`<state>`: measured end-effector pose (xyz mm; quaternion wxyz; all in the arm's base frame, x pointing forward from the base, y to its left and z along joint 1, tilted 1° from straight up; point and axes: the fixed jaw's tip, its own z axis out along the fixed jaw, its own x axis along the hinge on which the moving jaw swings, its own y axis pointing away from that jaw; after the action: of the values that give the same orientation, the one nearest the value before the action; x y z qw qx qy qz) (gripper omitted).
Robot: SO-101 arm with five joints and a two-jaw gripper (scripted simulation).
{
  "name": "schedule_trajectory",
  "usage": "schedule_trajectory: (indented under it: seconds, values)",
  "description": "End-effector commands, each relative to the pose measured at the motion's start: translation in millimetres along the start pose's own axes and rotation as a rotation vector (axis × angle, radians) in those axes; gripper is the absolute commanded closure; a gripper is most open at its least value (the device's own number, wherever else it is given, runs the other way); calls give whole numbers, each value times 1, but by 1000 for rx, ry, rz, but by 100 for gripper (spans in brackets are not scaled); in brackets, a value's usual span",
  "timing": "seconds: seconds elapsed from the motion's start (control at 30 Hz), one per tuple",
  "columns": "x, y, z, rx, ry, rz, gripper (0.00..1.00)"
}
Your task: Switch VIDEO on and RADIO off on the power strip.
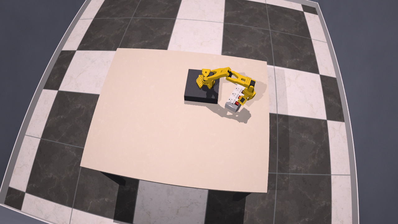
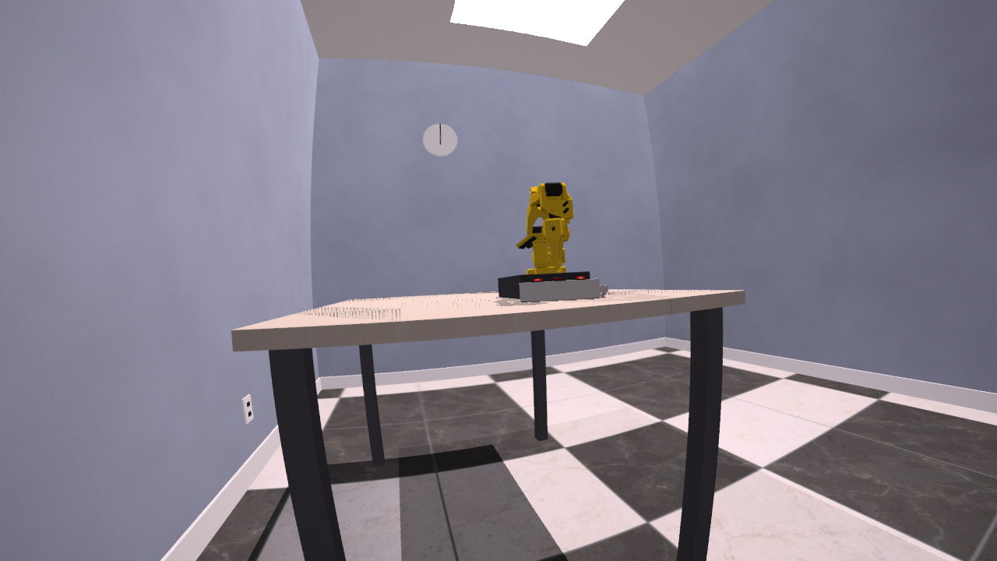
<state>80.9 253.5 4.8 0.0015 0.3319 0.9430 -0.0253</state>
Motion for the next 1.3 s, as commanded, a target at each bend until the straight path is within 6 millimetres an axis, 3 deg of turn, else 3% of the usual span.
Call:
schedule_trajectory:
  seconds: [0.0,0.43,1.27]
  values:
    - [0,-12,0,-52,21,-26,100]
    - [-5,-30,5,-35,14,-35,100]
    - [-6,-31,5,-34,14,-36,100]
